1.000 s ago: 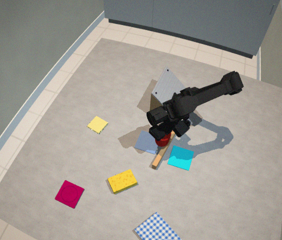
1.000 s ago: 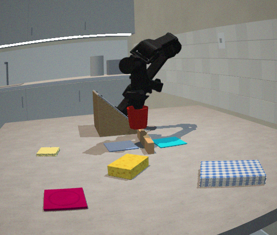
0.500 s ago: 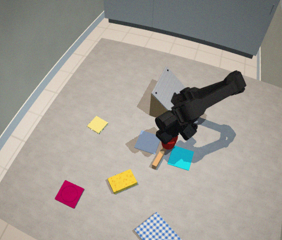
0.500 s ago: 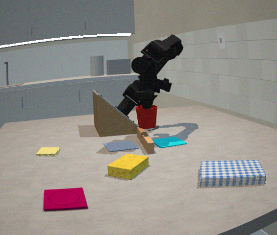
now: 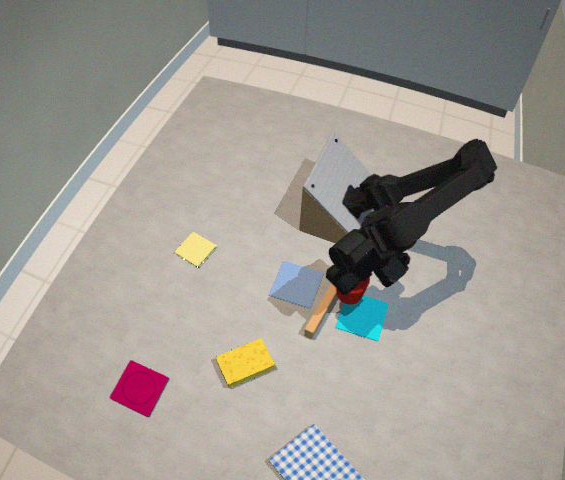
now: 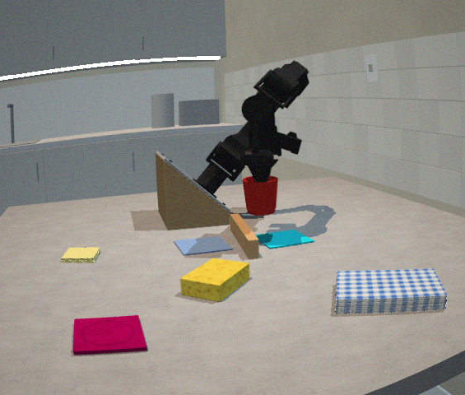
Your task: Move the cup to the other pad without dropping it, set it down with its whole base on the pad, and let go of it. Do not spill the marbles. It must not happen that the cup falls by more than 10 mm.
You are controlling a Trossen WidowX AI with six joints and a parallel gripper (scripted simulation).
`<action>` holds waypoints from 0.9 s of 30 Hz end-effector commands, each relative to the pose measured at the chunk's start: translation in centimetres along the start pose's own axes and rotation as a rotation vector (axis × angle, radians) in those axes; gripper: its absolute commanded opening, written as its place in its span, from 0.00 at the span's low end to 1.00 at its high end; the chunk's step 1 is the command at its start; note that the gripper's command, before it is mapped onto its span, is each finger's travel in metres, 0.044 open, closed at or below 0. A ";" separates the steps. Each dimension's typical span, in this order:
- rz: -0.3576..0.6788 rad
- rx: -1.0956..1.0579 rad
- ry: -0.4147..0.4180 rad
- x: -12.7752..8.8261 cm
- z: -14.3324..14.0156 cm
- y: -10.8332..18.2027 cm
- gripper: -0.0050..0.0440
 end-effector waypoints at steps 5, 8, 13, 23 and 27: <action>0.000 -0.014 0.020 -0.5 0.1 -2.2 0.10; -0.001 -0.014 0.020 -0.6 0.2 -2.9 0.10; -0.001 -0.014 0.020 -0.6 0.3 -3.6 0.10; -0.003 -0.015 0.020 -0.3 0.6 -4.7 0.10; -0.002 -0.015 0.020 0.4 0.5 -4.7 0.10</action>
Point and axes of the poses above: the point midway between the two fingers, 35 mm back from their tips, its own x axis out along the fingers, its own z axis across the jaws, y = z × x, the point moved 4 cm from there along -x, back along the fingers, and after that the axes turned 14 degrees about -x, right-handed, at the moved point
